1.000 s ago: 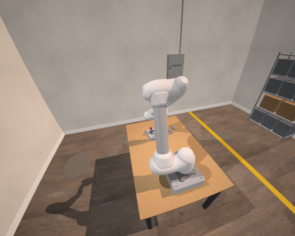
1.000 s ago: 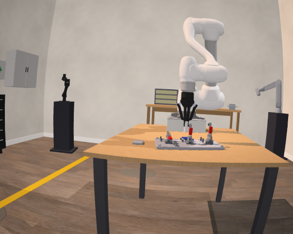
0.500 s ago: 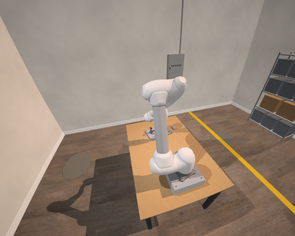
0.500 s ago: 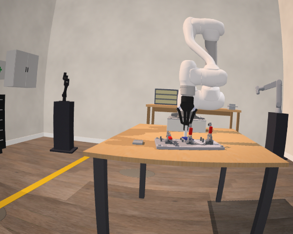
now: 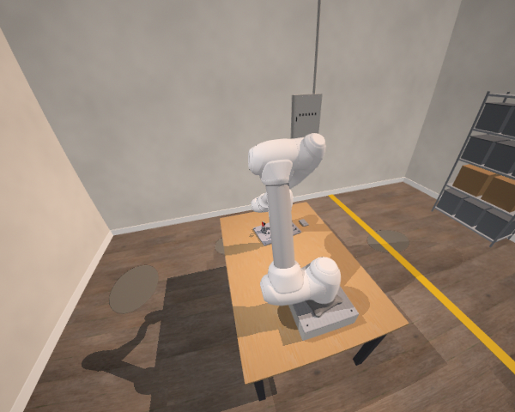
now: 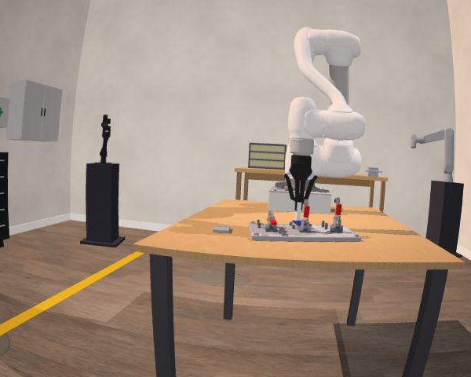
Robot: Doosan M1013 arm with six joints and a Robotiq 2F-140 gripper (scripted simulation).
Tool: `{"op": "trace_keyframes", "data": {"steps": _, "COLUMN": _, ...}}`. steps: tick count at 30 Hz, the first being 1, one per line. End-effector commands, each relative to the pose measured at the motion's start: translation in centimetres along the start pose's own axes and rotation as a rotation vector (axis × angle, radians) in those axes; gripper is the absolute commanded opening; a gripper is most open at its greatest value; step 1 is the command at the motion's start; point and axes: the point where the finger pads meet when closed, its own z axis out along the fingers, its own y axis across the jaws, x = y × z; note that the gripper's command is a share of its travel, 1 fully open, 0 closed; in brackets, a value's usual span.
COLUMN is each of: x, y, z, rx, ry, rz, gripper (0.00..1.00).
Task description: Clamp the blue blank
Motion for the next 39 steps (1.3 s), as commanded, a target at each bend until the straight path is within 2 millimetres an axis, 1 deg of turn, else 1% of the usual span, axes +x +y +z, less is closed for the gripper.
{"op": "trace_keyframes", "data": {"steps": 1, "x": 0.00, "y": -0.01, "z": 0.11, "rx": 0.000, "ry": 0.000, "rz": 0.000, "gripper": 0.00}}
{"op": "trace_keyframes", "data": {"steps": 22, "x": 0.01, "y": -0.01, "z": 0.35, "rx": 0.000, "ry": 0.000, "rz": 0.000, "gripper": 0.00}}
{"op": "trace_keyframes", "data": {"steps": 28, "x": 0.40, "y": -0.01, "z": 0.35, "rx": 0.000, "ry": 0.000, "rz": 0.000, "gripper": 0.00}}
{"op": "trace_keyframes", "data": {"steps": 39, "x": 0.40, "y": -0.01, "z": 0.35, "rx": 0.000, "ry": 0.000, "rz": 0.000, "gripper": 0.00}}
